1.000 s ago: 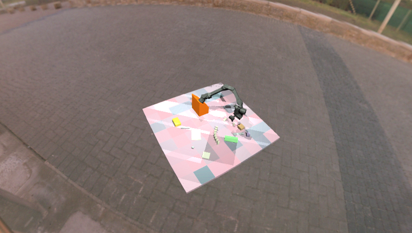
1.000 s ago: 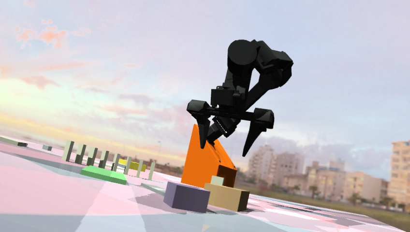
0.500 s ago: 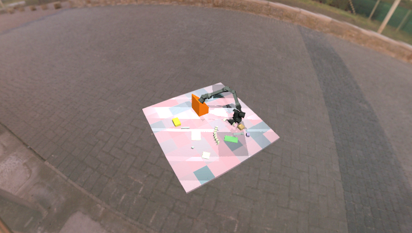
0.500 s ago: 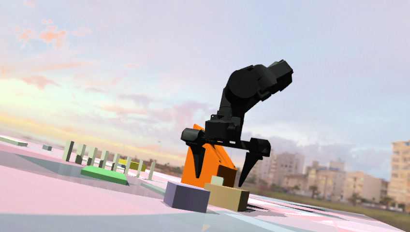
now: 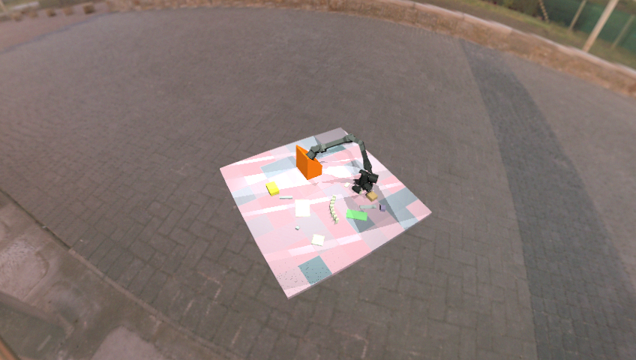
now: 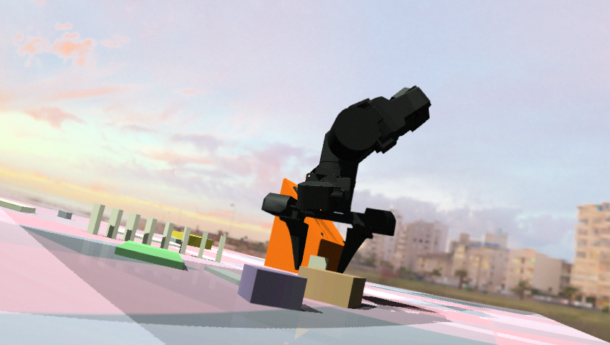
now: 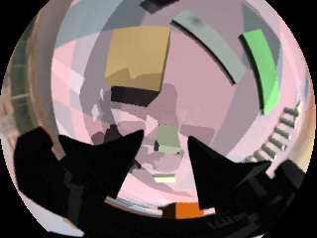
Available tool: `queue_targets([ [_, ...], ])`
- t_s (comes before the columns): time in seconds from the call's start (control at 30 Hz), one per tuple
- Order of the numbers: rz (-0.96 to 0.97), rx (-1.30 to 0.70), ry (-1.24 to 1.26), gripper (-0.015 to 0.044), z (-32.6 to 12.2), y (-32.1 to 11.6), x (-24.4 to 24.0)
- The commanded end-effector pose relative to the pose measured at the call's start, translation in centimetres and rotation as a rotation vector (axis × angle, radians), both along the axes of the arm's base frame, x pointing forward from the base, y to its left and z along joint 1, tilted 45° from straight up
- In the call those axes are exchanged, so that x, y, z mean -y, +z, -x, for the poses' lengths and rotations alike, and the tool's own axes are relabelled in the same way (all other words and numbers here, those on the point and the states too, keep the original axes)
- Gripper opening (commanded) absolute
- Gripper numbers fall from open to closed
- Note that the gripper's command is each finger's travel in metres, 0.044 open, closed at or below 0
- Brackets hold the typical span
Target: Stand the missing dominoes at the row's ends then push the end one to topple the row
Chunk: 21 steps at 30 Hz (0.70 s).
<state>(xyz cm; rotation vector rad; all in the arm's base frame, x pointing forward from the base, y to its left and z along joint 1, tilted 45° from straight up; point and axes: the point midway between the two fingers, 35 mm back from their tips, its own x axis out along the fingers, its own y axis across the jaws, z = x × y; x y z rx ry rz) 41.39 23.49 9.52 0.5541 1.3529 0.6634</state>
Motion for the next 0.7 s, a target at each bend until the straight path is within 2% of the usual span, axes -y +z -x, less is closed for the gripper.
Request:
queue_targets([
  [0.0,0.004,-0.002,-0.006,0.0177,-0.1,-0.1,0.0],
  [0.1,0.004,-0.002,-0.006,0.0107,-0.1,-0.1,0.0],
  [0.43,0.005,-0.002,-0.006,0.0107,-0.1,0.1,0.2],
  [0.67,0.012,-0.001,0.0,0.0107,0.5,7.2,7.6],
])
